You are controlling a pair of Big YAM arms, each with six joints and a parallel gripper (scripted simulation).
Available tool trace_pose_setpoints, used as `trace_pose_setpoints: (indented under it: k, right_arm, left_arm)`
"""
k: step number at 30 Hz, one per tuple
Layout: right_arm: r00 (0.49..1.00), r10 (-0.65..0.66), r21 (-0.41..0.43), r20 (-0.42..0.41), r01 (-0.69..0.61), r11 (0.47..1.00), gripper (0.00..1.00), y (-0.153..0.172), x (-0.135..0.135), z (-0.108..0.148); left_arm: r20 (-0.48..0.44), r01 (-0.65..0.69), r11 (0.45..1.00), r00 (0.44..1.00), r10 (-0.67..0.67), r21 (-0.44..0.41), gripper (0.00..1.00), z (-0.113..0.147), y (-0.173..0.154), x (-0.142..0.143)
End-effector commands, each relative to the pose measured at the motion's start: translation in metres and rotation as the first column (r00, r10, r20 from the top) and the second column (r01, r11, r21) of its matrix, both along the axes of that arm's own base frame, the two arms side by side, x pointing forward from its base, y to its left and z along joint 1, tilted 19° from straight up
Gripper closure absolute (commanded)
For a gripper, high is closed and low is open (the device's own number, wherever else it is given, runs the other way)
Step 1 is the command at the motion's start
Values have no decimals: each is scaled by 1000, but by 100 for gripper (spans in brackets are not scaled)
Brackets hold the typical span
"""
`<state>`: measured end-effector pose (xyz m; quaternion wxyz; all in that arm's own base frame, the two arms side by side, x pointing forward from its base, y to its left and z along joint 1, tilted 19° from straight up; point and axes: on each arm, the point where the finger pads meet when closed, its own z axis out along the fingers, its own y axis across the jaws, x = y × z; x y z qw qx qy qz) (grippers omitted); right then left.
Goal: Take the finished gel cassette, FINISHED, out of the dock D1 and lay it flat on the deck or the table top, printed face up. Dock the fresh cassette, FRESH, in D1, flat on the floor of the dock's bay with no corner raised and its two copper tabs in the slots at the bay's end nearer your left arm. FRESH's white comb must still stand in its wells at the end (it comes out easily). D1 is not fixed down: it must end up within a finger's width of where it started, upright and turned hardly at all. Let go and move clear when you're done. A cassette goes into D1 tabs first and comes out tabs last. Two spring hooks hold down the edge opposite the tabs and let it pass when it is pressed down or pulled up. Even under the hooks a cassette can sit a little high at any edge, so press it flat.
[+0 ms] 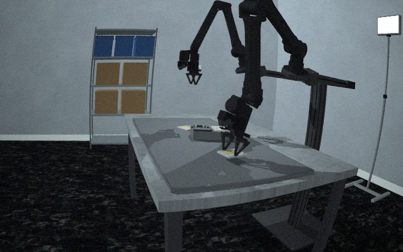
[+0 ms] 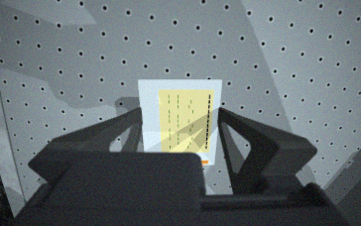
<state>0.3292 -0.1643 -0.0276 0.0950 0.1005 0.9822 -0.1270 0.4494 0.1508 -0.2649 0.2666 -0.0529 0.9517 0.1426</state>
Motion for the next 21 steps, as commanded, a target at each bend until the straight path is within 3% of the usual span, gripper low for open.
trace_pose_setpoints:
  k: [1,21]
  right_arm:
    - [1000,10,-6,15,-10,1000,0,-3,9,8]
    - [1000,10,-6,15,-10,1000,0,-3,9,8]
  left_arm:
    - [6,-1,1000,1000,1,4,100,-4,5,-1]
    - [4,-1,1000,1000,1,4,100,-12,6,-1]
